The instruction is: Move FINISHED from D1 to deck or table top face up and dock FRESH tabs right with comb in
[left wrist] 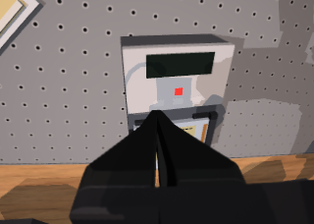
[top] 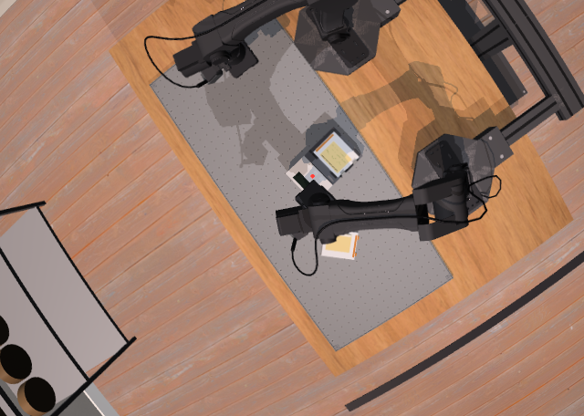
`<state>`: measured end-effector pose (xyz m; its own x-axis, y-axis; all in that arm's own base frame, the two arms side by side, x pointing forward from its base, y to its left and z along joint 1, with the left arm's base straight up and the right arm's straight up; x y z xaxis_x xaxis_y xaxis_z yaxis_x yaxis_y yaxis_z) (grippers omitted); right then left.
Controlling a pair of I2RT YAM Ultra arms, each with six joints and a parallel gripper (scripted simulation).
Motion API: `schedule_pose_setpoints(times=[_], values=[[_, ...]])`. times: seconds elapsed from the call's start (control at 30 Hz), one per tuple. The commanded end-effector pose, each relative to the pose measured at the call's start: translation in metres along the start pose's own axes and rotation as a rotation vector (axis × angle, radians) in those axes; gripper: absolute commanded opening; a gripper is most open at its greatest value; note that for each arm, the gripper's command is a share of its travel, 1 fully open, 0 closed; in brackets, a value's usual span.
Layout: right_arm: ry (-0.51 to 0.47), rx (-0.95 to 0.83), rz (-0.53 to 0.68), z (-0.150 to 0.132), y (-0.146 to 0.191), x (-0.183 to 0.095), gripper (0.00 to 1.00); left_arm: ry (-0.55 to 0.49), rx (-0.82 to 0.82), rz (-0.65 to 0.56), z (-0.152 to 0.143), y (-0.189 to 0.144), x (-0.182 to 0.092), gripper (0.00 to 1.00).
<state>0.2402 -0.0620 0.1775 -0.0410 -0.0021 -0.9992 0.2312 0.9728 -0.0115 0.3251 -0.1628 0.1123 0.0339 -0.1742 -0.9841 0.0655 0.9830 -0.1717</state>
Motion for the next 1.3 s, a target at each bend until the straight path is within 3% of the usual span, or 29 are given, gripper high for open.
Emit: schedule_pose_setpoints(times=[0.0, 1.27], values=[[-0.040, 0.005, 0.012, -0.001, -0.001, -0.005, 0.00, -0.023, 0.007, -0.001, 0.005, -0.004, -0.003, 0.00], [-0.040, 0.005, 0.012, -0.001, -0.001, -0.005, 0.00, -0.023, 0.007, -0.001, -0.001, 0.005, 0.041, 0.00]])
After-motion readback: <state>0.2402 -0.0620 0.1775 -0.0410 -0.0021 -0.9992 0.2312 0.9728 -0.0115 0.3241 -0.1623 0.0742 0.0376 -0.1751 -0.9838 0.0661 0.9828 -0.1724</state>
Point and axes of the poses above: on each arm, the point where the finger pads meet when closed, its own x axis out along the fingers, its own y axis across the jaws, z = x × y, the point moved 7 cm from there along -x, back along the fingers, and after that the axes turned 13 degrees about x, right-handed, at the moved point
